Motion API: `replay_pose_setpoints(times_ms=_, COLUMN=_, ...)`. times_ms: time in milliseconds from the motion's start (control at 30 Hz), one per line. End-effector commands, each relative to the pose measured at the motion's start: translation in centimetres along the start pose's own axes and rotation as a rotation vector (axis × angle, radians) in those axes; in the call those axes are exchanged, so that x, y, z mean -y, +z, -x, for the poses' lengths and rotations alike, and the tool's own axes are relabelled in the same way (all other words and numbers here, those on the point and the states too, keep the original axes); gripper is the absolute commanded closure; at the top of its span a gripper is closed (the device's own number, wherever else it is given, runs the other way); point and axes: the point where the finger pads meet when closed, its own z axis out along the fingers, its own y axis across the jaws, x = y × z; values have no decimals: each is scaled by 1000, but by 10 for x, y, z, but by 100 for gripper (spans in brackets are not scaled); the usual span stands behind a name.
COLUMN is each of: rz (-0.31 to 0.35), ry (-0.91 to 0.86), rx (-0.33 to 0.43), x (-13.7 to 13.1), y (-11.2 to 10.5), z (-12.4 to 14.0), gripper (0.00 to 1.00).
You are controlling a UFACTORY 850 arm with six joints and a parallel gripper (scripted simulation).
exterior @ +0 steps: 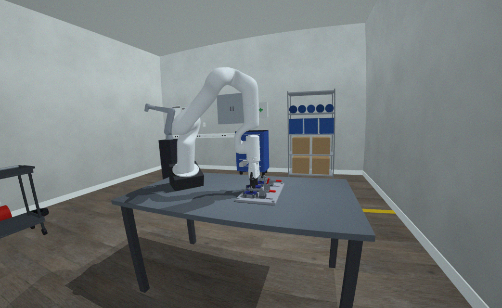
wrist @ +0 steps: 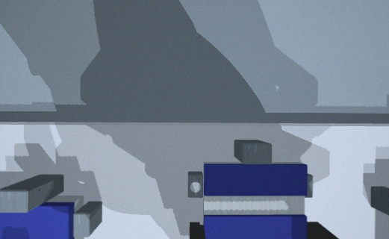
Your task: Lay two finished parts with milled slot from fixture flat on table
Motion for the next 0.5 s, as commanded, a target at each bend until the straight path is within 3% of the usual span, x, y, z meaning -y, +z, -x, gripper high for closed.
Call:
replay_pose_setpoints(times_ms=0, rz=0, ry=0, rx=0, x=0, y=-3, z=1, gripper=100)
replay_pose_setpoints(times_ms=467, rz=0, ry=0, rx=0, x=0, y=-18, z=1, gripper=100)
